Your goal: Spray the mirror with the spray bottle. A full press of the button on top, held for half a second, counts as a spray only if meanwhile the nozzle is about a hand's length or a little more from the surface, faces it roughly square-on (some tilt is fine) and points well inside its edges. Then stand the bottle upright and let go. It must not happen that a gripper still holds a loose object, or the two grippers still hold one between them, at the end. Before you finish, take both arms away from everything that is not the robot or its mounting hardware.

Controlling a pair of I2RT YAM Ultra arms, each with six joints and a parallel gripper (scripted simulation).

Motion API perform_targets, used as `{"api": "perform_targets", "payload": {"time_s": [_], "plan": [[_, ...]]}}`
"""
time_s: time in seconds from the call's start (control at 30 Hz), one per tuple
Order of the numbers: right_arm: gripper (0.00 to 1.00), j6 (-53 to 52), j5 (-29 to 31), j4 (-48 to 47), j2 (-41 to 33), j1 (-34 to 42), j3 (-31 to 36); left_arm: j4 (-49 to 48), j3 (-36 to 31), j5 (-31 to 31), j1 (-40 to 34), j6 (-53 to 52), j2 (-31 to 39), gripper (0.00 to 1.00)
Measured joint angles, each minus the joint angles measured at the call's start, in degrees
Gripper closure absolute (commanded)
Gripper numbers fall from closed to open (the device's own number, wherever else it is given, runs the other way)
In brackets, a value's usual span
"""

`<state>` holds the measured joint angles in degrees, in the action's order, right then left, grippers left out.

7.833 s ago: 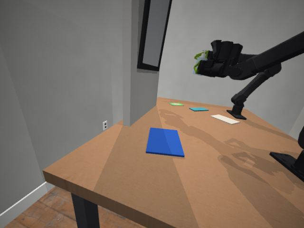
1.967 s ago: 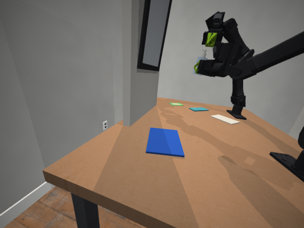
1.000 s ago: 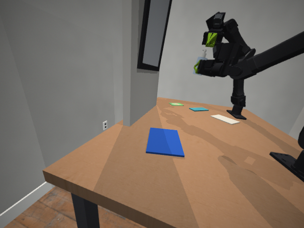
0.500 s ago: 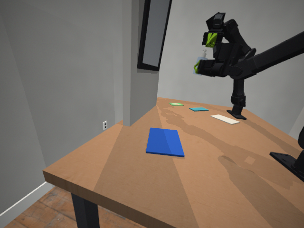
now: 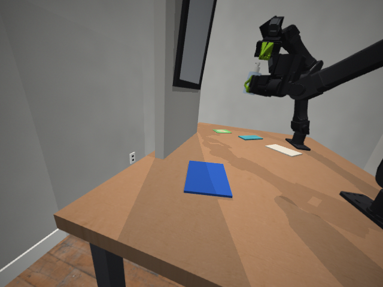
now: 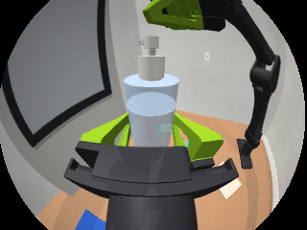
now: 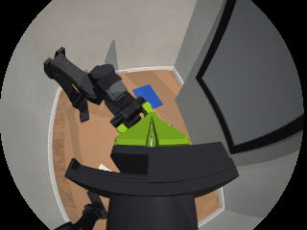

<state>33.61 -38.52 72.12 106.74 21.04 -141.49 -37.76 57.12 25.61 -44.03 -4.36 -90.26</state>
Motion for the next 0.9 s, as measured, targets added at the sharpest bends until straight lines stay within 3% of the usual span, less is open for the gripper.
{"api": "perform_targets", "payload": {"time_s": [0.9], "plan": [[1.00,0.04,-0.02,-2.05,-1.38,-0.04,3.82,0.00,0.00,0.00,0.00,0.00,0.00,1.00]]}}
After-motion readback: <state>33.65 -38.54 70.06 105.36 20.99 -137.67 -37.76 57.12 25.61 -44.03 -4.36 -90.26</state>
